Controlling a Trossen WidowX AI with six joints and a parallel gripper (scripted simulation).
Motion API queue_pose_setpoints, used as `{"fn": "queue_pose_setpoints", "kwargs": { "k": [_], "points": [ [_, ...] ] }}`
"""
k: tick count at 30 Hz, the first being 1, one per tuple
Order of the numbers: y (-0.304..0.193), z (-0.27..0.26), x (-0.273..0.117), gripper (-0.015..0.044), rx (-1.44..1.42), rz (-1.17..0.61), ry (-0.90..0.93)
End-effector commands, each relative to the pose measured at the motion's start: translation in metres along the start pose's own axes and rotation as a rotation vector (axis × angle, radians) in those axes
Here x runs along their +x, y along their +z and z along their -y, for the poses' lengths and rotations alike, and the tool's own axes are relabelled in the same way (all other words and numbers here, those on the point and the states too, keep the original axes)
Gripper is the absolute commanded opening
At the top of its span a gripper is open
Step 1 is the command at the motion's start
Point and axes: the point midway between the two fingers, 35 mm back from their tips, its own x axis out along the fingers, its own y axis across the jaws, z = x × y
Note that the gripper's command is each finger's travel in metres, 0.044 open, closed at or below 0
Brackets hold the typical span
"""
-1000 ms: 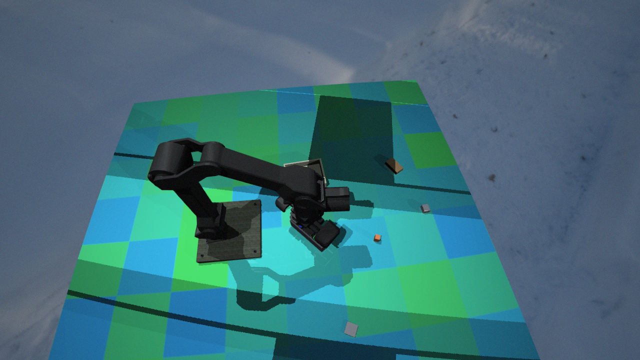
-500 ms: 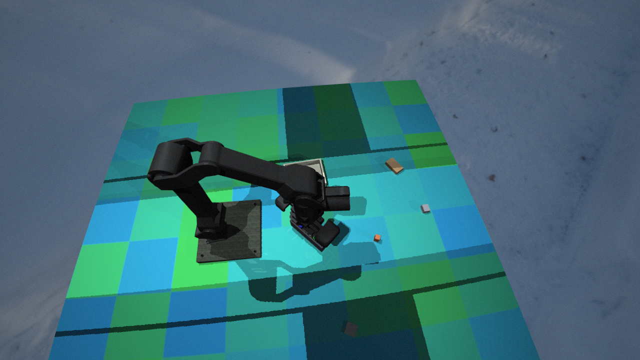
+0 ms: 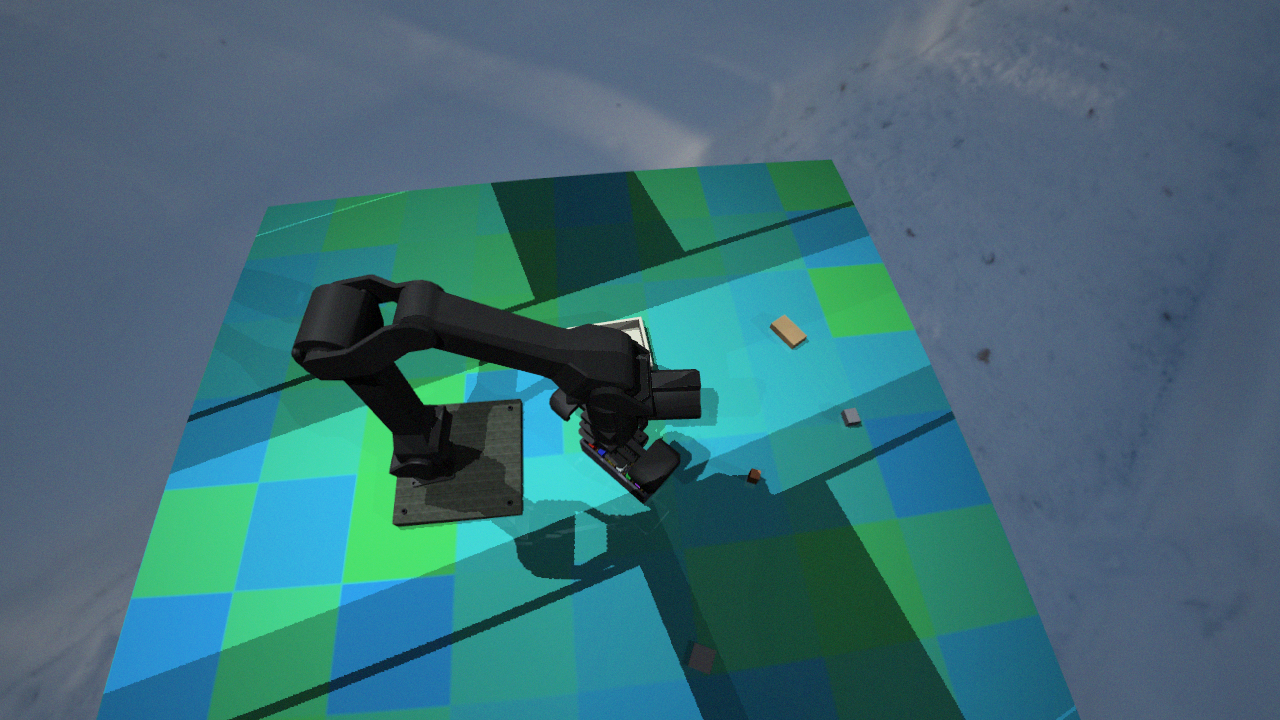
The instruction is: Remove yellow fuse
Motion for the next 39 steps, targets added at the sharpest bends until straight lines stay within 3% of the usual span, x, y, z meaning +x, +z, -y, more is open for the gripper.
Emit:
{"fn": "queue_pose_setpoints", "kwargs": {
  "k": [1,39],
  "points": [
    [0.000,0.001,-0.004,0.0000,-0.001,0.001,-0.004],
    [0.000,0.000,-0.022,0.0000,-0.003,-0.001,-0.006]
  ]
}}
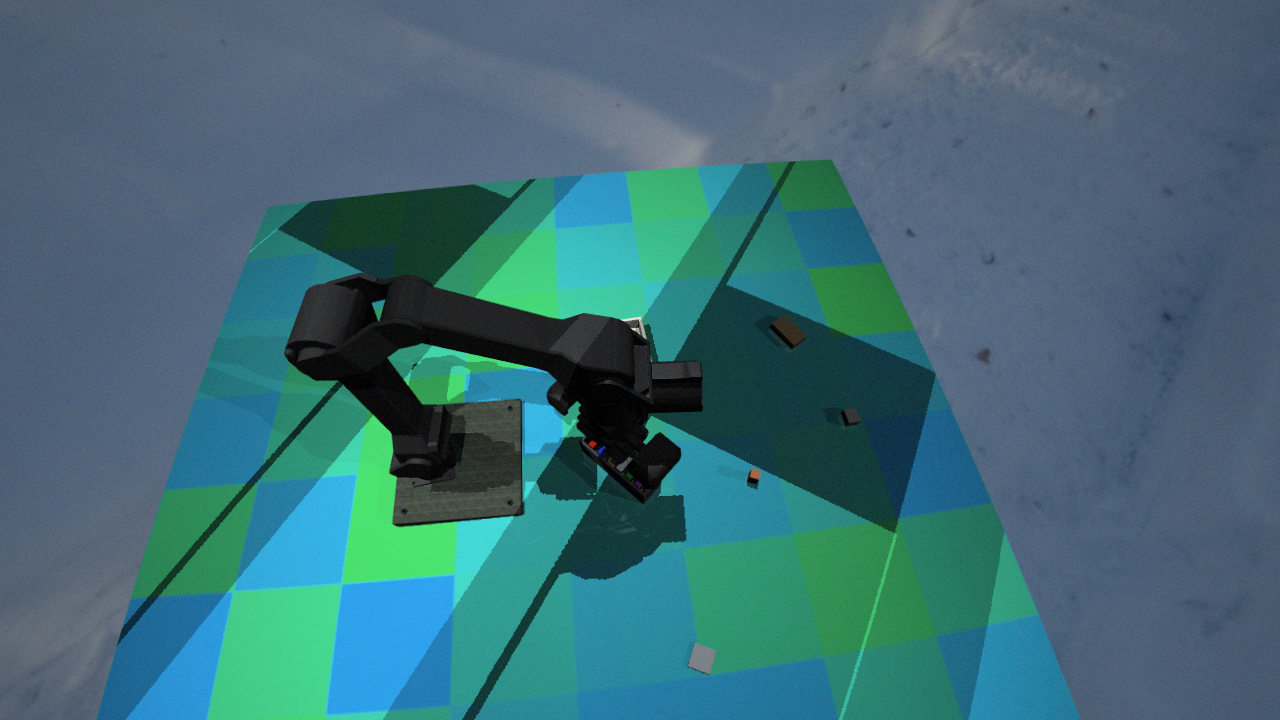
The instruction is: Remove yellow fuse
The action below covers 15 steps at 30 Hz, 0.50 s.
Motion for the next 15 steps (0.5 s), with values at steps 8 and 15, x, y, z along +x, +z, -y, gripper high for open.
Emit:
{"fn": "queue_pose_setpoints", "kwargs": {
  "k": [8,15],
  "points": [
    [0.0000,0.0009,-0.0071,0.0000,-0.002,-0.001,-0.008],
    [-0.0001,0.0009,-0.0115,0.0000,-0.002,-0.001,-0.008]
  ]
}}
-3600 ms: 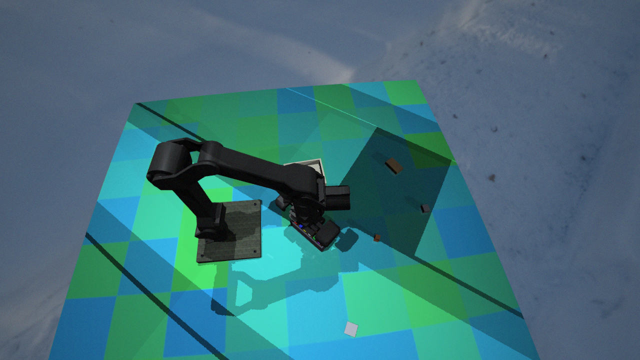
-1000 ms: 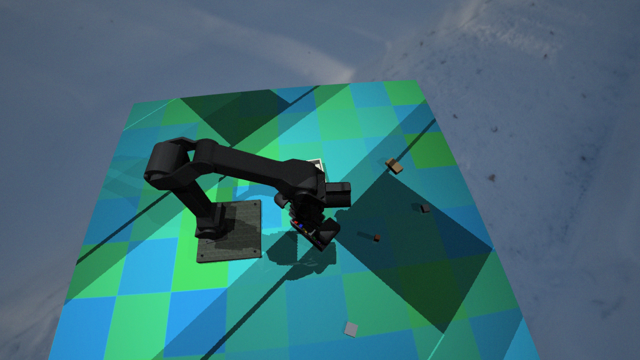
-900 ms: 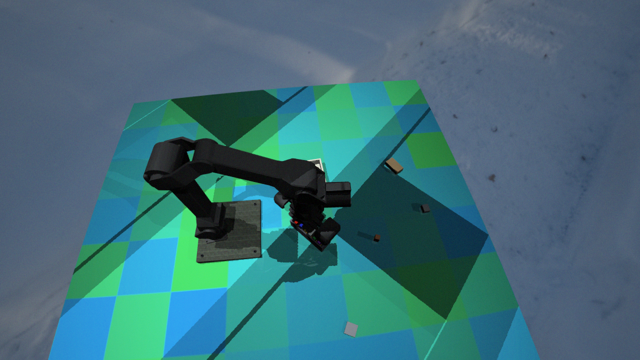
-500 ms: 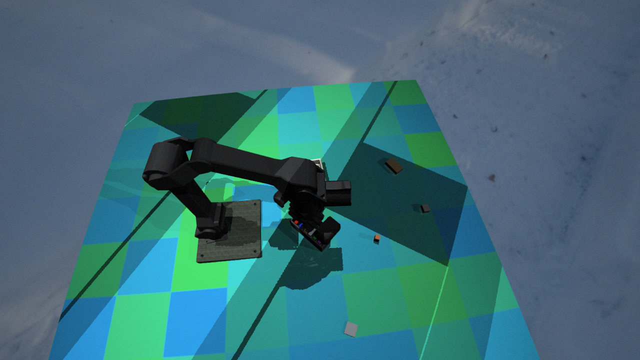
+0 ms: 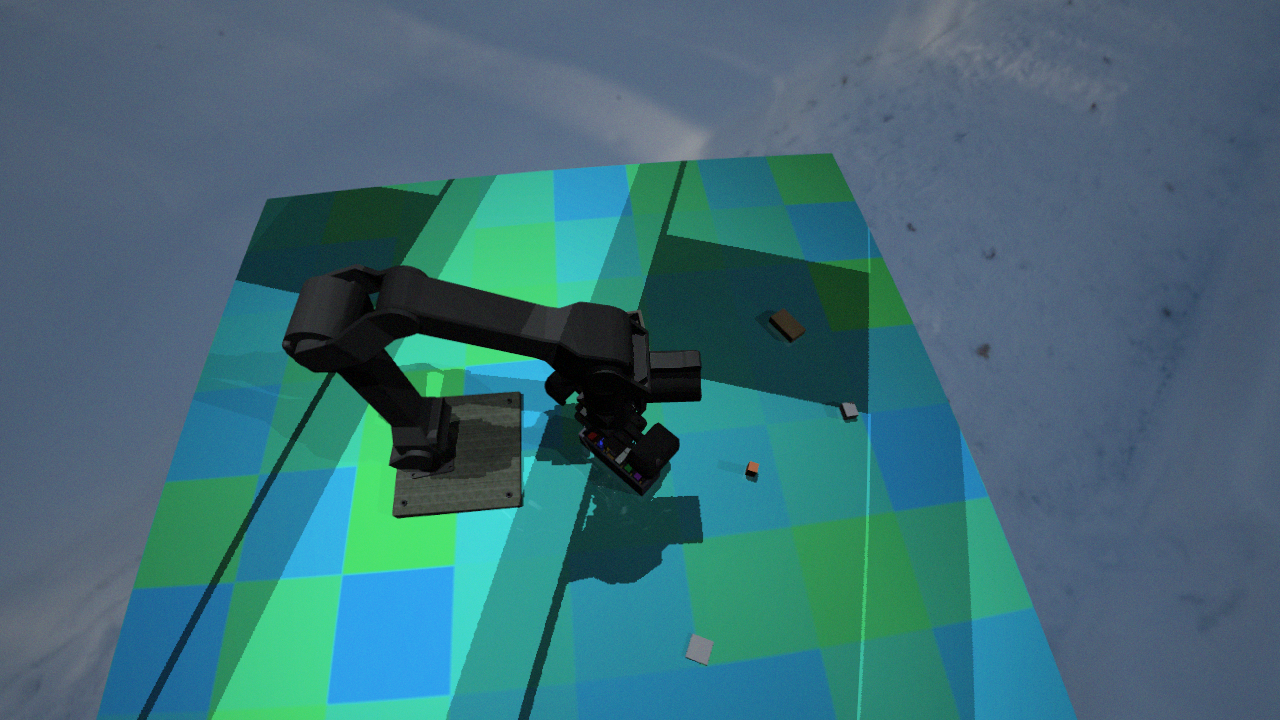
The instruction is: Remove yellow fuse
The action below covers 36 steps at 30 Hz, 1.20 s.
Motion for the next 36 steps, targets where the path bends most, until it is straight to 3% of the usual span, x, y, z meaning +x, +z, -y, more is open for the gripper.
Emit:
{"fn": "queue_pose_setpoints", "kwargs": {
  "k": [1,17,36],
  "points": [
    [0.000,0.001,-0.006,0.0000,-0.001,-0.001,-0.008],
    [0.003,0.000,-0.023,0.0000,-0.001,0.000,-0.008],
    [0.080,-0.059,-0.024,0.0000,-0.001,0.005,0.000]
  ]
}}
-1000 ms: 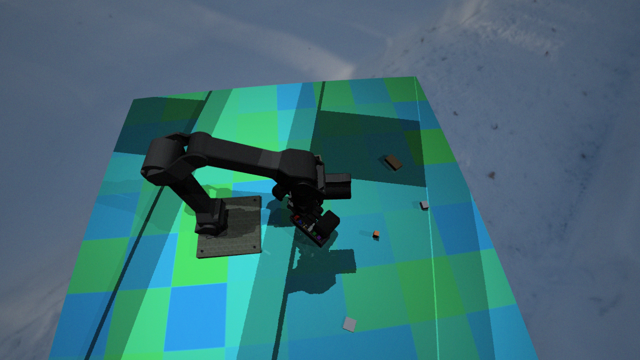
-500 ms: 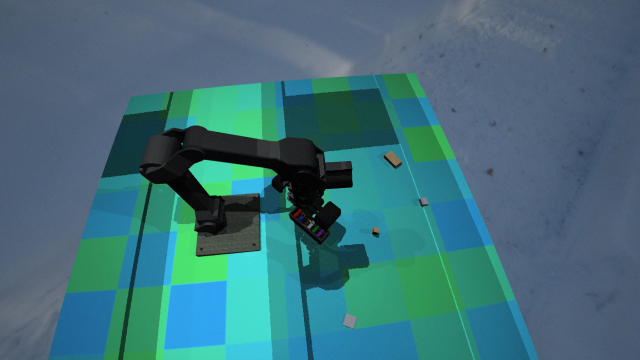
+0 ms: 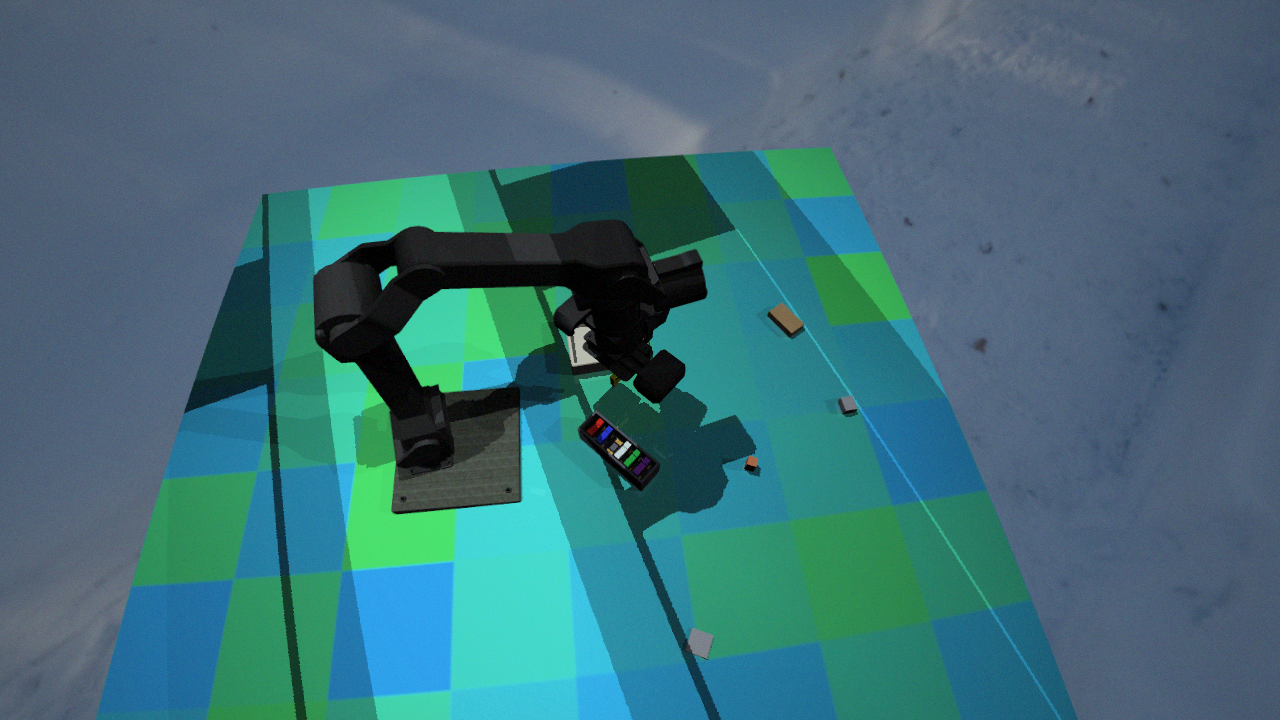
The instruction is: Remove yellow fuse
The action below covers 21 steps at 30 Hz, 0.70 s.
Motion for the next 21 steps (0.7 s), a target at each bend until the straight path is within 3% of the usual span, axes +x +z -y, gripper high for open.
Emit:
{"fn": "queue_pose_setpoints", "kwargs": {
  "k": [1,21],
  "points": [
    [0.015,-0.014,0.000,0.0000,0.002,-0.004,-0.002],
    [0.066,-0.091,0.001,0.0000,0.003,0.002,0.003]
  ]
}}
